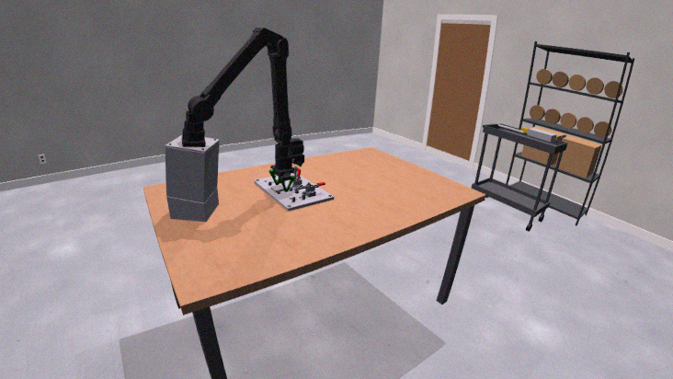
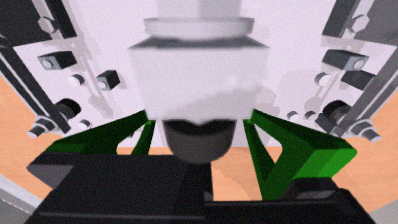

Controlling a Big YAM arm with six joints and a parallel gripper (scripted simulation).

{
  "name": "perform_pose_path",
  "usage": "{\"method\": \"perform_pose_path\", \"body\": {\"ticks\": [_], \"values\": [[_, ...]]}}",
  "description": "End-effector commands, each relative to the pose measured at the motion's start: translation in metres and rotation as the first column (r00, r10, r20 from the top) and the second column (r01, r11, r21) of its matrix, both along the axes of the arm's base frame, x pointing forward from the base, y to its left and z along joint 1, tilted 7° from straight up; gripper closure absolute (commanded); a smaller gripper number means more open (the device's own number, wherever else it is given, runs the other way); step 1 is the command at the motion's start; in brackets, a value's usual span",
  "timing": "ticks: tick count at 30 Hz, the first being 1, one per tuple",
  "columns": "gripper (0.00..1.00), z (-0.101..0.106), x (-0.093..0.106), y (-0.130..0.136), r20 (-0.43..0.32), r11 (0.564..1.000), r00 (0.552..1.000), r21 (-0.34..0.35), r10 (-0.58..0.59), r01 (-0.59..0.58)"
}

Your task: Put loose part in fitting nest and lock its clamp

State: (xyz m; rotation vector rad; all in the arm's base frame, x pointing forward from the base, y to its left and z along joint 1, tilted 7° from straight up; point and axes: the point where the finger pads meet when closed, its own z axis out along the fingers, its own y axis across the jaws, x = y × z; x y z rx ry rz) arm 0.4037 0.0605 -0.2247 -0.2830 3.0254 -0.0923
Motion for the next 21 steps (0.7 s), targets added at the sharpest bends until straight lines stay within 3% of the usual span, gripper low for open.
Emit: {"method": "perform_pose_path", "body": {"ticks": [1, 8, 11, 21], "values": [[0.08, -0.004, 0.003, -0.003, -0.005, 1.000, 1.000, 0.000, 0.004, -0.004], [0.08, -0.002, 0.003, -0.003, -0.004, 1.000, 1.000, 0.000, 0.004, -0.004], [0.08, 0.011, 0.009, -0.001, 0.015, 1.000, 1.000, 0.003, 0.004, -0.004], [0.08, 0.031, 0.000, 0.004, 0.007, 1.000, 1.000, 0.003, 0.005, -0.005]]}}
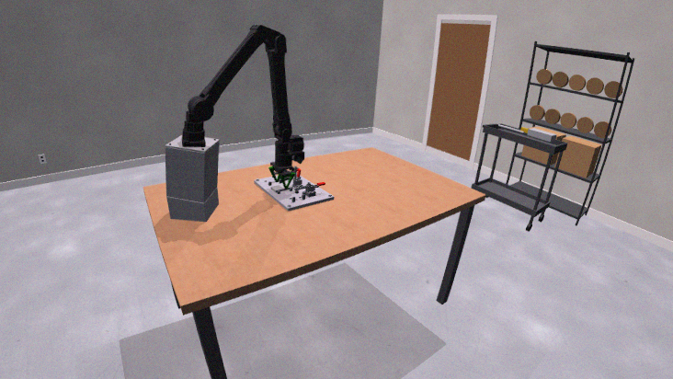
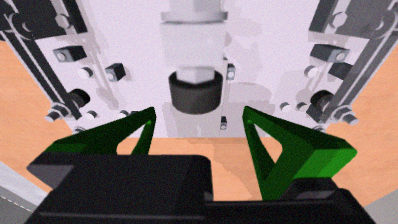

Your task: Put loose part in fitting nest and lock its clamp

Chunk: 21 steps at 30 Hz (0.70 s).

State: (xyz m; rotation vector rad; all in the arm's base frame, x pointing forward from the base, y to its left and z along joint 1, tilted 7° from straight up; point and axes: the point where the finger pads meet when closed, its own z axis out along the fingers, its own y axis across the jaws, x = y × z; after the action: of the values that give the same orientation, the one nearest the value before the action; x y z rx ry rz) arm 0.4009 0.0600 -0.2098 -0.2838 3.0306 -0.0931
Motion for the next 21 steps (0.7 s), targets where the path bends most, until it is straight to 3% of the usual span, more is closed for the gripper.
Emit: {"method": "perform_pose_path", "body": {"ticks": [1, 8, 11, 16, 21], "values": [[0.08, 0.019, 0.002, 0.006, 0.013, 1.000, 1.000, 0.004, 0.005, -0.006], [0.08, 0.043, -0.001, 0.008, 0.013, 1.000, 1.000, 0.004, 0.002, -0.002], [0.08, 0.040, -0.004, 0.006, 0.001, 1.000, 1.000, 0.002, -0.002, 0.002], [0.08, 0.052, -0.002, 0.008, 0.013, 1.000, 1.000, 0.004, 0.001, -0.001], [0.08, 0.046, 0.000, 0.008, 0.011, 1.000, 1.000, 0.004, 0.000, -0.001]]}}
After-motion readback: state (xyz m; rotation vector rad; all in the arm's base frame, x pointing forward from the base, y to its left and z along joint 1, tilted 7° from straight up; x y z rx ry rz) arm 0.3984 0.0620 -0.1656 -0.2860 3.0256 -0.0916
